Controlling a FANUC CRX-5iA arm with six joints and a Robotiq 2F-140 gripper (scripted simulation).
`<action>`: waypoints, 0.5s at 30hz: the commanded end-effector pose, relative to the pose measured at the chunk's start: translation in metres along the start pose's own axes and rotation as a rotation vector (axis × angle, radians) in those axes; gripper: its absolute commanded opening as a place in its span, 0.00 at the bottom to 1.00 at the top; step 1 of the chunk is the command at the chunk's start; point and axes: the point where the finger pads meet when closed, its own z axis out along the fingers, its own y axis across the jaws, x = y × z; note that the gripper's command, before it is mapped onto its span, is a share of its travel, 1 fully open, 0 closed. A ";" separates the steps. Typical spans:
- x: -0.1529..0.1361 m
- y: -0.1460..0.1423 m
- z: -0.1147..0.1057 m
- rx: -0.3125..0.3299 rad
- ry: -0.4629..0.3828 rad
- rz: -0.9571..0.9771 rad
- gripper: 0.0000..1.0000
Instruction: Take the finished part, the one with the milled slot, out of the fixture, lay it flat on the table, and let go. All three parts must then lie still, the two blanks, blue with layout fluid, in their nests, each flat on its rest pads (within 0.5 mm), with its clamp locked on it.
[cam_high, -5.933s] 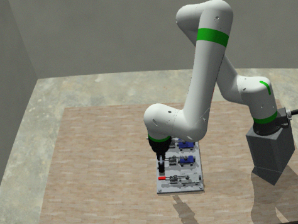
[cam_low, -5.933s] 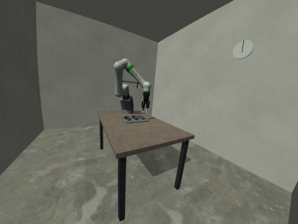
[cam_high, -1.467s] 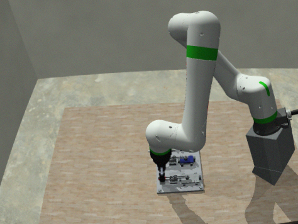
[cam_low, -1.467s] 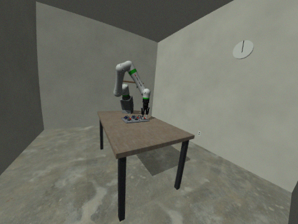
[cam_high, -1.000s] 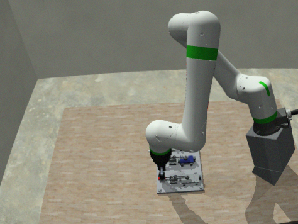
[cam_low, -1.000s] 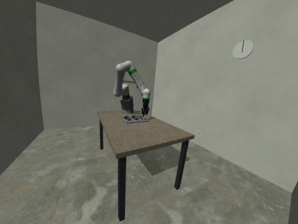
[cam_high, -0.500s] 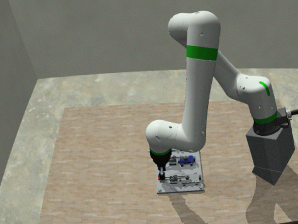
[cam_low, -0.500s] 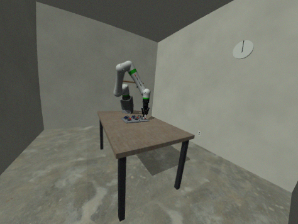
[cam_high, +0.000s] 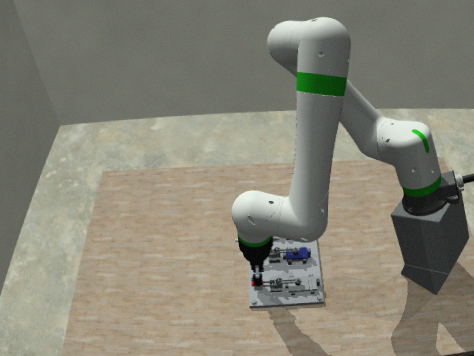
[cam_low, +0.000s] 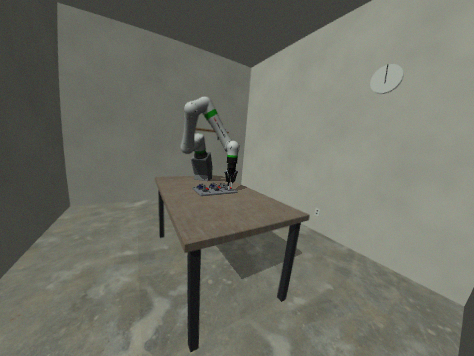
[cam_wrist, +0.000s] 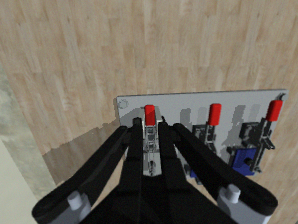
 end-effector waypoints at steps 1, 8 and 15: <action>0.000 0.000 0.000 0.000 0.000 0.000 0.11; 0.000 0.000 -0.001 0.000 0.000 0.000 0.11; 0.000 0.000 -0.001 0.000 0.000 0.000 0.11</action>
